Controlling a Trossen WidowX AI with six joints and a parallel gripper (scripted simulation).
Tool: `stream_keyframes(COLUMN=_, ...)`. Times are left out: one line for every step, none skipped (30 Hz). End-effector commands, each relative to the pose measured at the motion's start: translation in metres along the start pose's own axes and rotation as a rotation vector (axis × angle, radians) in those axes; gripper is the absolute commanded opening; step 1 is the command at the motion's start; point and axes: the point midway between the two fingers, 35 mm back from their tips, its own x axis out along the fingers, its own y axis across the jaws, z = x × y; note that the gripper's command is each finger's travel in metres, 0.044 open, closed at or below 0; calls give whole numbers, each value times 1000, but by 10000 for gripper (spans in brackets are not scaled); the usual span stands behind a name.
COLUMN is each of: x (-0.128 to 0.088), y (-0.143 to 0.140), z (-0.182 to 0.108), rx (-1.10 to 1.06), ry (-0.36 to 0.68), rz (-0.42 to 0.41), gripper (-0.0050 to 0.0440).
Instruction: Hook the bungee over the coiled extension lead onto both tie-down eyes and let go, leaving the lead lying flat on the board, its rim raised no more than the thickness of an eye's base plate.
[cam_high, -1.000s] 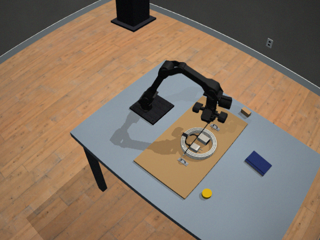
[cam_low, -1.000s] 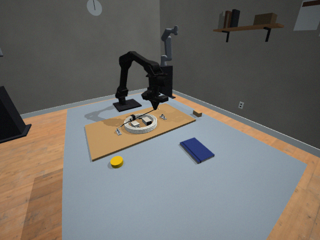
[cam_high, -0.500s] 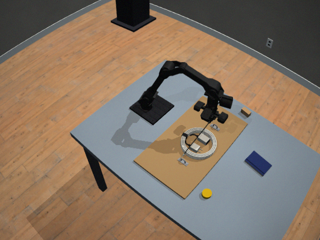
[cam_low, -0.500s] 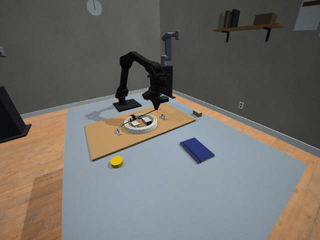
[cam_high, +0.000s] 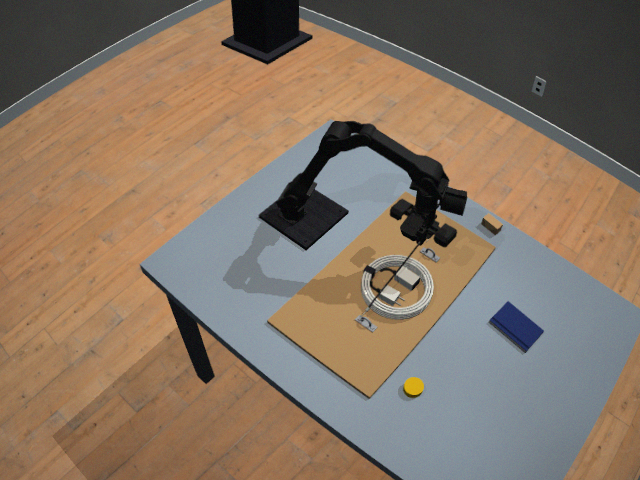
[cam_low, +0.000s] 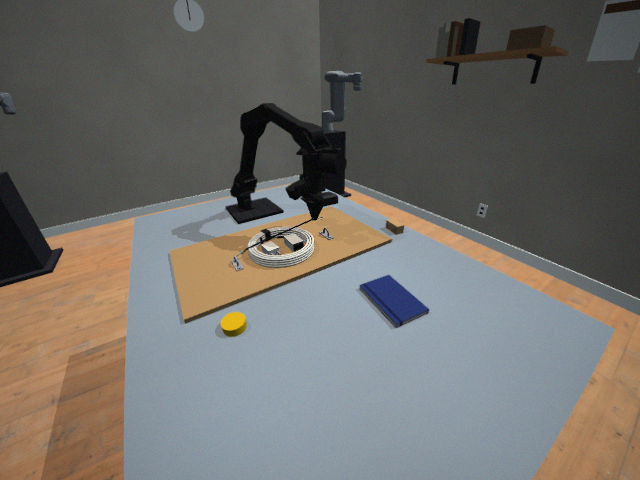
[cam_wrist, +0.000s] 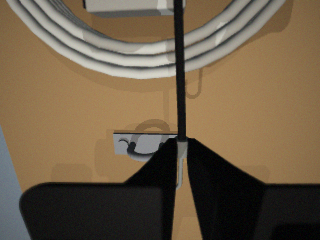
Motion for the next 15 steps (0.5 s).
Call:
stream_keyframes(x=-7, y=0, z=-18, rx=-12, ry=36, rz=24, gripper=-50)
stream_keyframes(x=-11, y=0, z=-18, rx=-11, ry=40, rz=34, gripper=-50)
stream_keyframes(x=-10, y=-3, z=-18, rx=-10, ry=38, rz=29, gripper=-50)
stream_keyframes(x=-13, y=-4, z=-18, rx=-9, ry=40, rz=34, gripper=-50)
stream_keyframes(x=-15, y=-4, z=-18, rx=-8, ry=42, rz=39, gripper=-50)
stream_keyframes(x=-15, y=-4, z=-18, rx=-8, ry=42, rz=39, gripper=-50)
stream_keyframes(x=-15, y=-3, z=-18, rx=-7, ry=43, rz=42, gripper=-50)
stream_keyframes(x=-16, y=-1, z=-19, rx=-7, ry=45, rz=46, gripper=-50)
stream_keyframes(x=-16, y=-1, z=-19, rx=-7, ry=45, rz=47, gripper=-50)
stream_keyframes(x=-16, y=-1, z=-19, rx=-8, ry=45, rz=47, gripper=-50)
stream_keyframes(x=-16, y=-1, z=-19, rx=-9, ry=44, rz=45, gripper=-50)
stream_keyframes(x=-15, y=-2, z=-19, rx=-9, ry=43, rz=43, gripper=-50)
stream_keyframes(x=-15, y=-3, z=-19, rx=-8, ry=43, rz=41, gripper=-50)
stream_keyframes(x=-14, y=-3, z=-19, rx=-9, ry=42, rz=39, gripper=-50)
stream_keyframes(x=-14, y=-3, z=-19, rx=-9, ry=42, rz=39, gripper=-50)
